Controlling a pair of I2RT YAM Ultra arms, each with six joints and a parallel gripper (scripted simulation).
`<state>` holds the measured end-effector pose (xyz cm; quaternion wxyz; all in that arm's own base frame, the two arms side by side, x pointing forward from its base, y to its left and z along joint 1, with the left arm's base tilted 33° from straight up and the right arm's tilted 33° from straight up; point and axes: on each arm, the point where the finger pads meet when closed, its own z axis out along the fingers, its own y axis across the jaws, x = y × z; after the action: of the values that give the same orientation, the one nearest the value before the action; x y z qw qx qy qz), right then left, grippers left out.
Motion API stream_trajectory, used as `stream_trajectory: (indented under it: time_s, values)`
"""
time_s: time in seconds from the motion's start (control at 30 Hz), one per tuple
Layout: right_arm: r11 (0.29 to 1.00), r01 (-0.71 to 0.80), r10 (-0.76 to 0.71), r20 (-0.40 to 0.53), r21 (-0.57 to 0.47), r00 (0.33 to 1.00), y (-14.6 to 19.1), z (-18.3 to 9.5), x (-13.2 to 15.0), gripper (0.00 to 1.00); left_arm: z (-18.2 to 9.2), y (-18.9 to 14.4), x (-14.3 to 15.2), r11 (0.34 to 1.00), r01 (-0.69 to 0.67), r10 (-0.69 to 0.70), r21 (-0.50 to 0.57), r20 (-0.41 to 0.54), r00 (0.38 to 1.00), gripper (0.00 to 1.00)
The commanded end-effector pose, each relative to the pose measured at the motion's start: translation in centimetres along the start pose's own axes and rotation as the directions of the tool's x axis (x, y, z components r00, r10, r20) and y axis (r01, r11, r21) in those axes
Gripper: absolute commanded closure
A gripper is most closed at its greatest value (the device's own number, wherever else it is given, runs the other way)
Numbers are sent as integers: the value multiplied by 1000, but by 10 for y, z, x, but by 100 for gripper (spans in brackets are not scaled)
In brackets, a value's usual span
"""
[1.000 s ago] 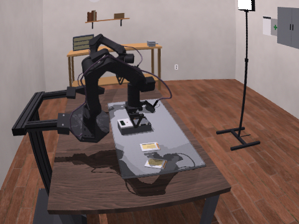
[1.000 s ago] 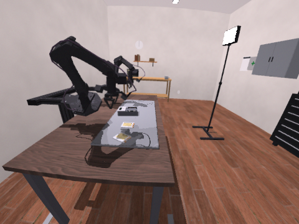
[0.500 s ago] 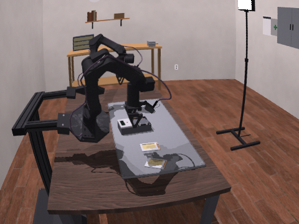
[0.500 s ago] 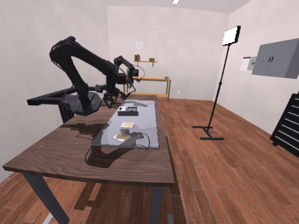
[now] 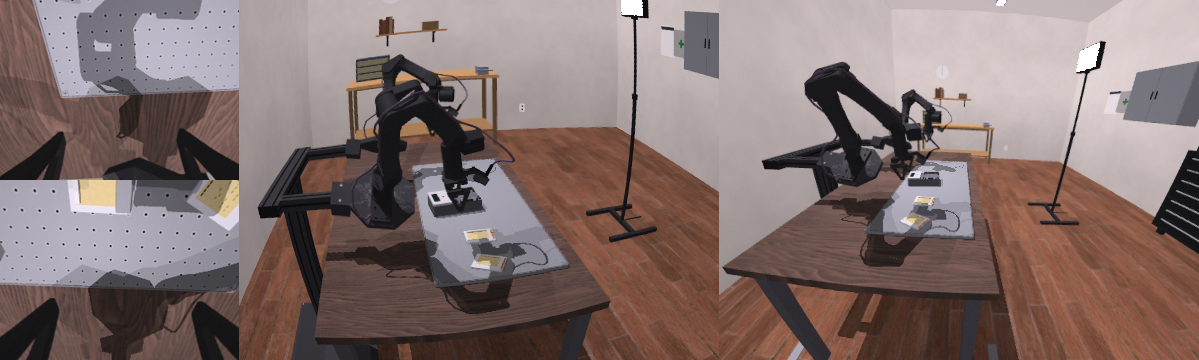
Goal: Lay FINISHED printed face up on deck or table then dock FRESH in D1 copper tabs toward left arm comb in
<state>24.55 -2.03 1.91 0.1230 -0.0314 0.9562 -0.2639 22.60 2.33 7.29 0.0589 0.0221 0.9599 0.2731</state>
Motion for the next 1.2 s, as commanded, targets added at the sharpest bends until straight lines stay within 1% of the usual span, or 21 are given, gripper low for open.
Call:
stream_trajectory:
  time_s: [0.0, 0.1, 0.17, 0.2, 0.27, 0.3, 0.37, 0.4, 0.43, 0.47, 0.53, 1.03, 1.17]
  values:
    - [1000, 0, 0, 94, -1, 996, 14, 19, -19, 2, -9, 2, -6, 999, 25, -26, 20, 26, 999, 0]
    - [1000, -3, 3, 121, 1, 993, 20, 32, -25, 2, -9, 2, -6, 999, 25, -26, 20, 26, 999, 0]
    - [1000, -9, 8, 173, 6, 985, 24, 40, -29, 2, -9, 2, -6, 999, 25, -26, 20, 26, 999, 0]
    - [1000, -9, 8, 173, 6, 985, 26, 44, -31, 2, -9, 2, -6, 999, 25, -26, 20, 26, 999, 0]
    - [1000, -16, 13, 224, 14, 974, 29, 53, -35, 2, -9, 2, -6, 999, 25, -26, 20, 26, 999, 0]
    - [1000, -16, 13, 224, 14, 974, 31, 57, -37, 2, -9, 2, -6, 999, 25, -26, 20, 26, 999, 0]
    - [1000, -16, 13, 224, 14, 974, 31, 57, -37, 2, -9, 2, -6, 999, 25, -26, 20, 26, 999, 0]
    - [1000, -20, 15, 250, 18, 968, 32, 61, -39, 2, -9, 2, -6, 999, 25, -26, 20, 26, 999, 0]
    - [1000, -20, 15, 250, 18, 968, 34, 66, -41, 2, -9, 2, -6, 999, 25, -26, 20, 26, 999, 0]
    - [1000, -16, 11, 248, 17, 969, 35, 70, -43, 100, -9, 2, -6, 999, 25, -26, 20, 26, 999, 0]
    - [1000, -16, 11, 248, 17, 969, 37, 77, -46, 100, -9, 2, -6, 999, 25, -26, 20, 26, 999, 0]
    - [1000, -16, 11, 248, 17, 969, 37, 77, -46, 100, -9, 2, -6, 999, 25, -26, 20, 26, 999, 0]
    - [1000, 1, -6, 244, 20, 970, 36, 82, -45, 100, -9, 2, -6, 999, 25, -26, 20, 26, 999, 0]
